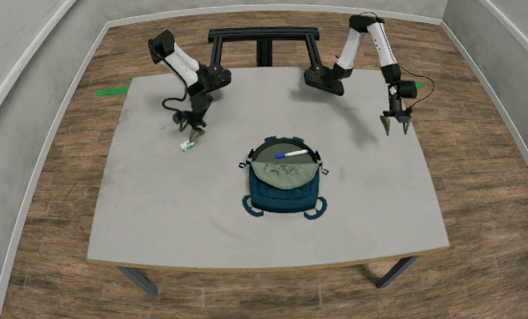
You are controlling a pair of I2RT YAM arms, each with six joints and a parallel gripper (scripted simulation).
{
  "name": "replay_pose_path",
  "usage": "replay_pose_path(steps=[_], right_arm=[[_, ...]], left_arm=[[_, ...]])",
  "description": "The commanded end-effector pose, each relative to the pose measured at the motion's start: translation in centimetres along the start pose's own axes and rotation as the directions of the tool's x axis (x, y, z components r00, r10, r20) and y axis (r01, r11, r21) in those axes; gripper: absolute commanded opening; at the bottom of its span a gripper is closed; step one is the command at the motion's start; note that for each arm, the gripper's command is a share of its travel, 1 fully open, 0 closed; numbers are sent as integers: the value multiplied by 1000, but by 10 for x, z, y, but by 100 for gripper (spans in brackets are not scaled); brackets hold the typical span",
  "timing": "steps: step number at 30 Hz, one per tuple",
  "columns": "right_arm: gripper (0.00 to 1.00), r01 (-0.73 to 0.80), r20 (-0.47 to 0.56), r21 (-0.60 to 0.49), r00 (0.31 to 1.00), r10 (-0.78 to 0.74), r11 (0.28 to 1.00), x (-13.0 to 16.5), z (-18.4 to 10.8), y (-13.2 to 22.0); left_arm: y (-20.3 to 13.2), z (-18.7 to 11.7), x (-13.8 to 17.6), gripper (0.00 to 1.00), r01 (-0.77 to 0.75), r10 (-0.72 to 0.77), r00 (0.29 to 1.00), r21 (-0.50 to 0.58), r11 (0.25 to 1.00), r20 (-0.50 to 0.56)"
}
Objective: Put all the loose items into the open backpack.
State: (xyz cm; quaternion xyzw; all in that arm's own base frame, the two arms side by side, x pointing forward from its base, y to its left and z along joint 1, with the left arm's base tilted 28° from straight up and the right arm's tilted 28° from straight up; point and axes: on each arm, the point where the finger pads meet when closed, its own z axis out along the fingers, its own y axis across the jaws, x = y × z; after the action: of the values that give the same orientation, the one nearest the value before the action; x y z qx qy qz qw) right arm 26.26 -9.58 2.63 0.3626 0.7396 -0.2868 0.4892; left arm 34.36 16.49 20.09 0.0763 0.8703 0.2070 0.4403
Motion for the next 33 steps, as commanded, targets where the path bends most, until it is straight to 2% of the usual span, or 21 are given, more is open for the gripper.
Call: replay_pose_path(steps=[1,2,8,9,11,14,28,33], right_arm=[[90,5,-22,21,1000,-4,1000,3,-2,-3],[63,0,-84,24,996,3,1000,3,0,-5],[63,1,-389,23,921,8,1000,-3,3,-6],[63,19,-430,29,903,-5,999,3,5,-8],[63,19,-430,29,903,-5,999,3,5,-8],[63,30,-539,31,843,-9,999,4,4,-9],[63,19,-532,28,847,-2,999,4,1,-8],[63,24,-527,18,850,-11,1000,4,8,-3]], left_arm=[[1,-2,-4,90,-2,2,1000,-3,1000,11],[1,-2,-4,90,-2,2,1000,-3,1000,11],[1,-2,-4,90,-2,2,1000,-3,1000,11],[1,-2,-4,90,-2,2,1000,-3,1000,11],[1,-2,-4,90,-2,2,1000,-3,1000,11],[1,-2,-4,90,-2,2,1000,-3,1000,11],[1,-2,-4,90,-2,2,1000,-3,1000,11],[1,-2,-4,90,-2,2,1000,-3,1000,11]])
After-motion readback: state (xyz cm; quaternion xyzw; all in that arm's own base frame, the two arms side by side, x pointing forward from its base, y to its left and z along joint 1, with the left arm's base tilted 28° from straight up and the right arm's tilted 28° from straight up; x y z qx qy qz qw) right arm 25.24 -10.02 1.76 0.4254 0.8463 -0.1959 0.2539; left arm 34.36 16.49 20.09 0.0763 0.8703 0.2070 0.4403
